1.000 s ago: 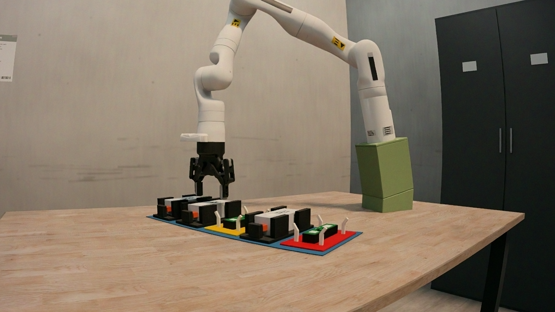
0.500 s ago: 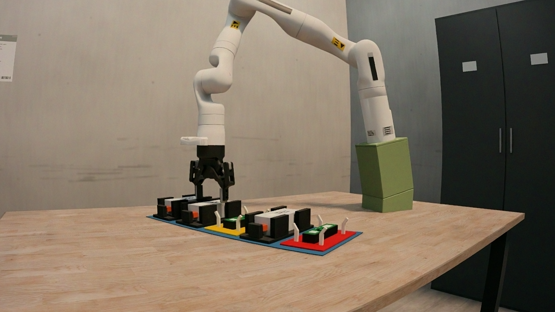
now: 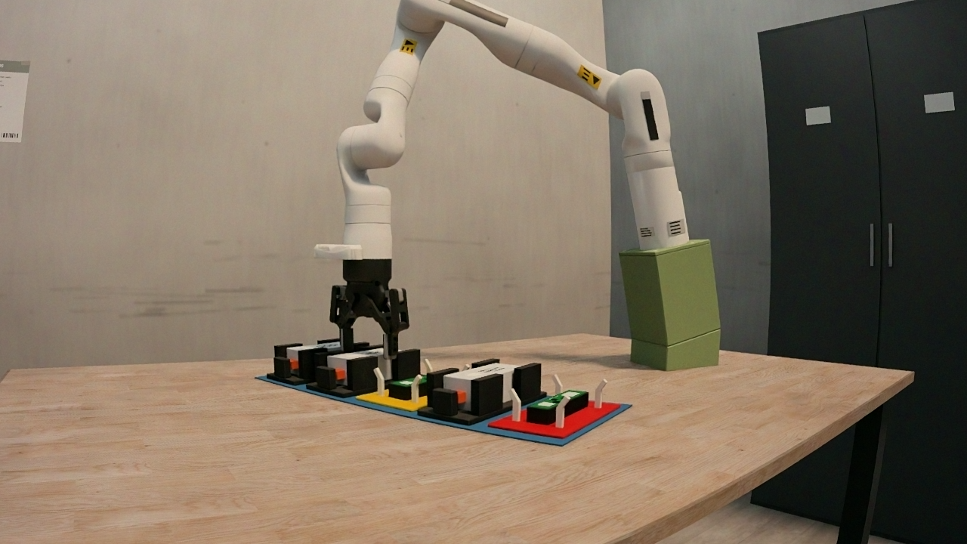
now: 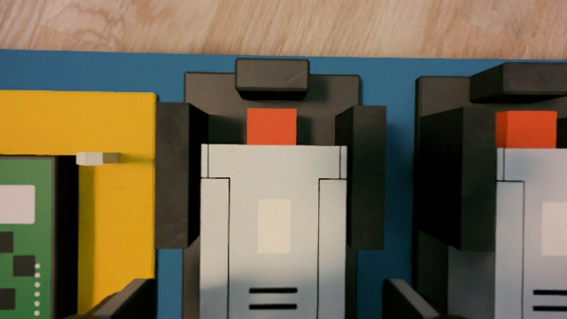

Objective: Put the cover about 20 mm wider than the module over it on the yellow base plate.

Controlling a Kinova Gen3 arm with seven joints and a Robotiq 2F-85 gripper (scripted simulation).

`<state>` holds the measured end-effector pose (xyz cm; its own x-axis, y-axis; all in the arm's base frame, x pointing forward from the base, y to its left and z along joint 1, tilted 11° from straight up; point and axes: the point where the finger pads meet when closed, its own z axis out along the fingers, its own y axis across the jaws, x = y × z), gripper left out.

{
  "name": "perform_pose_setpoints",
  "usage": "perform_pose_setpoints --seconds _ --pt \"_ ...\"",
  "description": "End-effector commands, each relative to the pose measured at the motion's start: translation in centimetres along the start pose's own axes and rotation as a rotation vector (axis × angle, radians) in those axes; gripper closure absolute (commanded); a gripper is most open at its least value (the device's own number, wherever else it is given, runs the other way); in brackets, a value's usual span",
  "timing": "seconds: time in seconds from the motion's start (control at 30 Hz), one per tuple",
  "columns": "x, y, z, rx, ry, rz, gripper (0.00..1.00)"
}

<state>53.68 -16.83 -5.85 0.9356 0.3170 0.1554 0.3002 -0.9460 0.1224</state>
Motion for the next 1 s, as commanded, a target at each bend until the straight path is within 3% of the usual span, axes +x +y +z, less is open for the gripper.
perform_pose_setpoints --seconds 0.0,0.97 --pt "0.1 0.0 0.2 -0.001 0.001 0.0 0.0" --pt "0.1 0.1 1.9 -0.001 0.001 0.0 0.0"
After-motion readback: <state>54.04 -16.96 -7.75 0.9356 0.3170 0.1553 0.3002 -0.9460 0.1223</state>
